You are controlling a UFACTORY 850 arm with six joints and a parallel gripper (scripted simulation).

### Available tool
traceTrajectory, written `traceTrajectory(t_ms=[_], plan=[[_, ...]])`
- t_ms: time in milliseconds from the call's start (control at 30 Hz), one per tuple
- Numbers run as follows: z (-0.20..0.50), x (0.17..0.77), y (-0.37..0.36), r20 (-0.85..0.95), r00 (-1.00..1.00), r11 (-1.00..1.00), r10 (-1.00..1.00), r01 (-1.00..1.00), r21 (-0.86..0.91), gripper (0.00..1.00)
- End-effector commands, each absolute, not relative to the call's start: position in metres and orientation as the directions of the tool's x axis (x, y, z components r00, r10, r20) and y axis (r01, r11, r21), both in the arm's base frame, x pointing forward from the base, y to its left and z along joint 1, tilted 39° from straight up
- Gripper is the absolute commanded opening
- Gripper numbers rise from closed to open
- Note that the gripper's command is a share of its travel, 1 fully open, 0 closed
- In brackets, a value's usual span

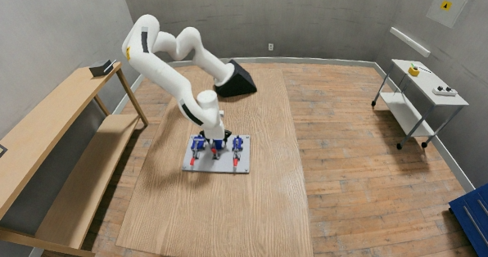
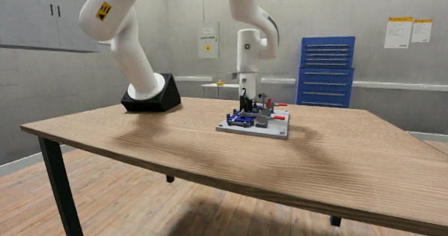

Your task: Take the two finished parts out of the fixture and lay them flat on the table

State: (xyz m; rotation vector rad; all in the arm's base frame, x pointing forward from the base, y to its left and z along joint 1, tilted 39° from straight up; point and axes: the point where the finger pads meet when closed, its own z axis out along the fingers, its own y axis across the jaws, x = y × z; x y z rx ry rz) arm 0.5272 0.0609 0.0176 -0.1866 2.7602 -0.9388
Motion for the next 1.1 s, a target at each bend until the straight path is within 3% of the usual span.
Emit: traceTrajectory(t_ms=[0,167,200,1067], plan=[[0.0181,0.5278,0.0615,-0.167,-0.967,0.788,-0.190,-0.049,-0.613,1.00],[0.0181,0.5278,0.0615,-0.167,-0.967,0.788,-0.190,-0.049,-0.613,1.00],[0.0181,0.5278,0.0615,-0.167,-0.967,0.788,-0.190,-0.049,-0.613,0.00],[0.0182,0.5277,0.0615,-0.167,-0.967,0.788,-0.190,-0.049,-0.613,0.00]])
